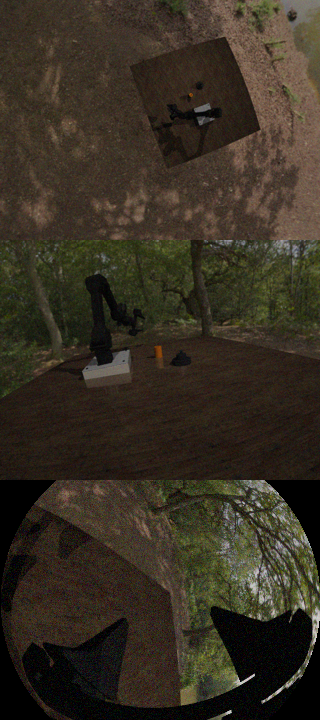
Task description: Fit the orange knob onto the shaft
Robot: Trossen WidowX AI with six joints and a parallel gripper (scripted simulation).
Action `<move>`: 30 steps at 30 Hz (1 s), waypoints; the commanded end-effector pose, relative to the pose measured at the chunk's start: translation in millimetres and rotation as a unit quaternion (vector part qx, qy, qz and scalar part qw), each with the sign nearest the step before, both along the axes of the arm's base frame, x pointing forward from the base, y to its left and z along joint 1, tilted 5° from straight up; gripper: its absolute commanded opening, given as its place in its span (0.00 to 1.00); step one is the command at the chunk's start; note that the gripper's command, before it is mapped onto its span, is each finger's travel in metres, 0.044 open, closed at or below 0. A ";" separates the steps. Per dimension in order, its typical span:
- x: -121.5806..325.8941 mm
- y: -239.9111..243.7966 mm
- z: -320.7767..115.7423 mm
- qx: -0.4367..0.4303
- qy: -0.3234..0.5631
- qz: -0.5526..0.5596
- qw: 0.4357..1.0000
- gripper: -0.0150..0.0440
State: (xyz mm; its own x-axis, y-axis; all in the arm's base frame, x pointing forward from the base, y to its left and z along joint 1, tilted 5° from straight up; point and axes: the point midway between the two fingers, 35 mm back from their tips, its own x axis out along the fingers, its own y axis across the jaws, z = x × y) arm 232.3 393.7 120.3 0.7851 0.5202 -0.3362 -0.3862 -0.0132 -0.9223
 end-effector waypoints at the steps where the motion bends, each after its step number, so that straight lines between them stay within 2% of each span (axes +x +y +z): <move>1: 0.0 0.0 0.0 0.000 0.000 0.000 1.000 0.98; 3: 9.3 -6.4 -3.7 0.003 0.023 -0.015 1.000 1.00; 6: 44.9 -40.5 -18.5 0.020 0.124 -0.092 0.988 1.00; 10: 79.1 -102.8 -34.6 0.058 0.263 -0.228 0.936 1.00; 13: 89.2 -154.1 -41.6 0.095 0.356 -0.344 0.864 1.00; 16: 86.5 -204.3 -42.5 0.135 0.429 -0.463 0.764 1.00; 20: 71.5 -254.1 -36.0 0.177 0.483 -0.585 0.628 1.00; 24: 47.0 -295.3 -21.2 0.214 0.507 -0.695 0.462 1.00; 26: 43.4 -299.9 -18.7 0.218 0.508 -0.708 0.439 1.00; 30: 43.4 -299.9 -18.7 0.218 0.508 -0.708 0.439 1.00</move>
